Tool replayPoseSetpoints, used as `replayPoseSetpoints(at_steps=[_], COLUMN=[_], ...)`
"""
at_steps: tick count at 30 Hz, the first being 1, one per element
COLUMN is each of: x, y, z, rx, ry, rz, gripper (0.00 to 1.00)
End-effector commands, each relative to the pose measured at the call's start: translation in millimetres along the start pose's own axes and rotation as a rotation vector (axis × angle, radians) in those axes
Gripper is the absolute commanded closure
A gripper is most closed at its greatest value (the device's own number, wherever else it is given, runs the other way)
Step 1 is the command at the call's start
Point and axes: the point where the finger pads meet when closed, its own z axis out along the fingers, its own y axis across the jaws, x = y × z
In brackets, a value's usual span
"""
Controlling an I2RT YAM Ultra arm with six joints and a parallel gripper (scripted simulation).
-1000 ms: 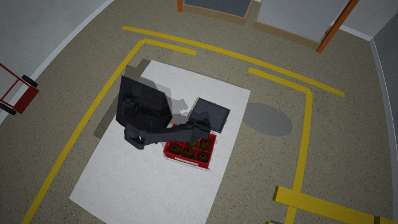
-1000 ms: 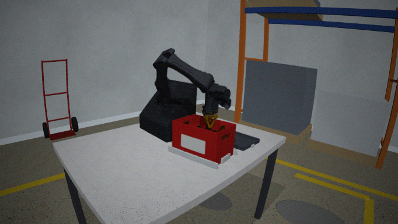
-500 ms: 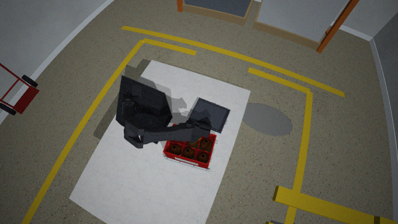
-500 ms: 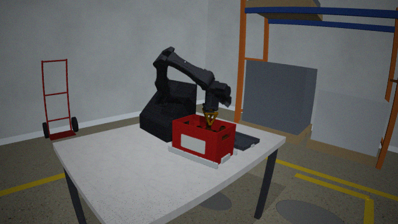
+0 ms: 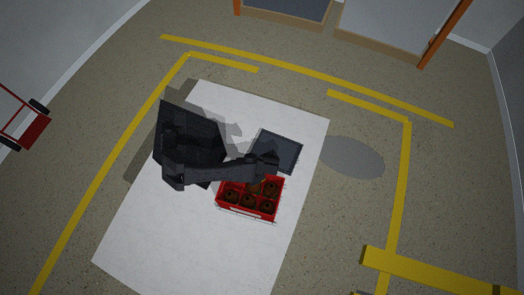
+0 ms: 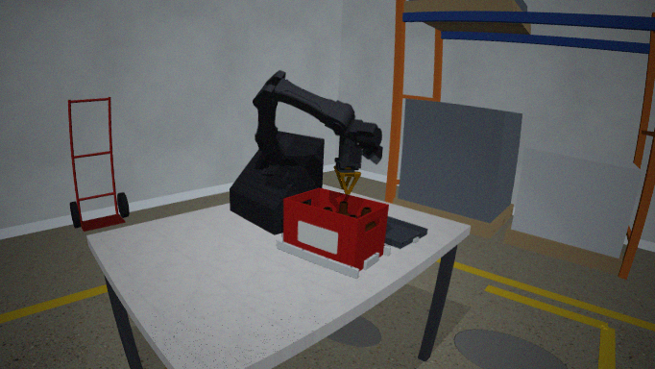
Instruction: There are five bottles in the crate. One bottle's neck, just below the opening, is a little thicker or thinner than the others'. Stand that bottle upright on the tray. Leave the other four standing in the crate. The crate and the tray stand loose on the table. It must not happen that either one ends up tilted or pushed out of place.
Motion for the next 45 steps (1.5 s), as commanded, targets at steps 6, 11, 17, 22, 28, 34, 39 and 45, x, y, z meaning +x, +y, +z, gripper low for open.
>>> replayPoseSetpoints(at_steps=[6, 11, 17, 22, 28, 34, 39, 45], x=[-1, -1, -1, -1, 0, 0, 0, 0], y=[-4, -4, -4, -4, -3, -3, -3, -3], z=[-39, -41, -42, -42, -41, -41, -41, -41], rx=[0.010, 0.010, 0.010, 0.010, 0.008, 0.009, 0.009, 0.009], ry=[-0.029, -0.029, -0.029, -0.029, -0.026, -0.028, -0.028, -0.028], rz=[0.012, 0.012, 0.012, 0.012, 0.003, 0.004, 0.004, 0.004], gripper=[0.39, 0.39, 0.39, 0.39, 1.00, 1.00, 1.00, 1.00])
